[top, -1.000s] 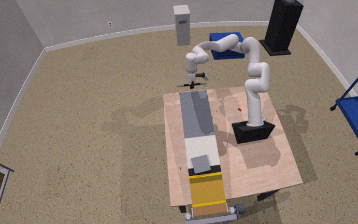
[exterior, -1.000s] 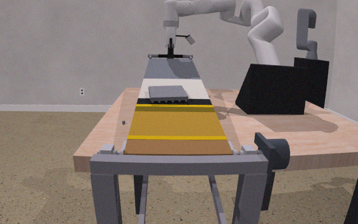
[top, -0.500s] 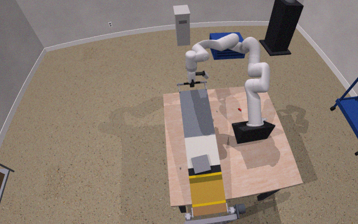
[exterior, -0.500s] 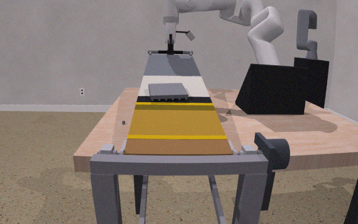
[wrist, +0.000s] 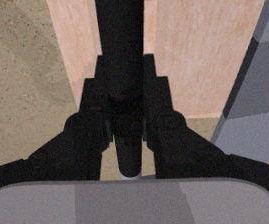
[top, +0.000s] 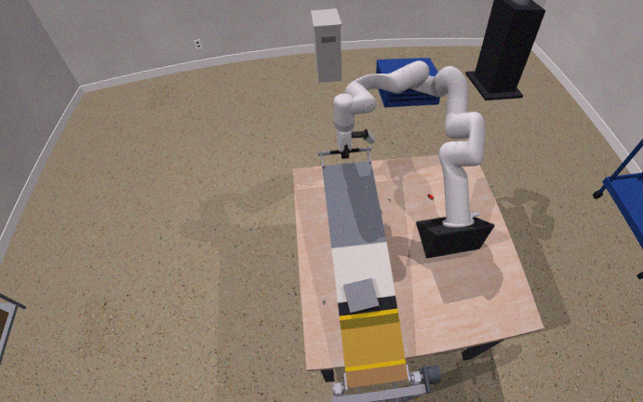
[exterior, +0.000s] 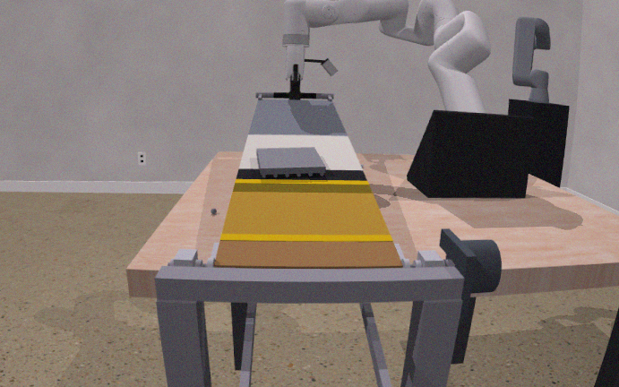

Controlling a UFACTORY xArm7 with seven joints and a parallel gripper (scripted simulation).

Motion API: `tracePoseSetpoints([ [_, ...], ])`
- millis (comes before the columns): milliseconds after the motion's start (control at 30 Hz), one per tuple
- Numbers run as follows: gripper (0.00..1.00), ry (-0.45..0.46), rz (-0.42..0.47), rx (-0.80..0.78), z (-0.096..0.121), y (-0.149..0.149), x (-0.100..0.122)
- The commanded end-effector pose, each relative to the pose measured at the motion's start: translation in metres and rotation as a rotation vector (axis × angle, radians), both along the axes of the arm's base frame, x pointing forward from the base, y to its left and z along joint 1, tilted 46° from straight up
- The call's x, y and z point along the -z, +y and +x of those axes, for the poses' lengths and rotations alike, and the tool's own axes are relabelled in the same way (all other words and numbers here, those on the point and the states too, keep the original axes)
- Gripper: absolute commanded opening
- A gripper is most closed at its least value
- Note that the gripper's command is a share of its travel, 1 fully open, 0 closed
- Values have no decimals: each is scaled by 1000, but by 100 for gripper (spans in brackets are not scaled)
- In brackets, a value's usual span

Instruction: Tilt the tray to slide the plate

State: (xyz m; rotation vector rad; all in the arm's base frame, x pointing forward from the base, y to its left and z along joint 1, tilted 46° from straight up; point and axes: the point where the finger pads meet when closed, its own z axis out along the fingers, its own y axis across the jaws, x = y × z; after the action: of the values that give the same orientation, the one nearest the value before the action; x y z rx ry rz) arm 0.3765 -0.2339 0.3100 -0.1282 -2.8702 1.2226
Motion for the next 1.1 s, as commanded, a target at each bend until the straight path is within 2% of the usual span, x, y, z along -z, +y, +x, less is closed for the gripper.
tracePoseSetpoints([
  [0,0,-2,-1,-2,2,-5,3],
  [400,0,-2,-1,-2,2,-6,4],
  [533,0,-2,-1,-2,5,47,-31],
  [600,0,-2,-1,-2,7,63,-41],
  [667,0,-2,-1,-2,5,47,-31],
  [767,0,-2,-1,-2,2,3,-2],
  [1067,0,-2,-1,-2,2,-7,5],
])
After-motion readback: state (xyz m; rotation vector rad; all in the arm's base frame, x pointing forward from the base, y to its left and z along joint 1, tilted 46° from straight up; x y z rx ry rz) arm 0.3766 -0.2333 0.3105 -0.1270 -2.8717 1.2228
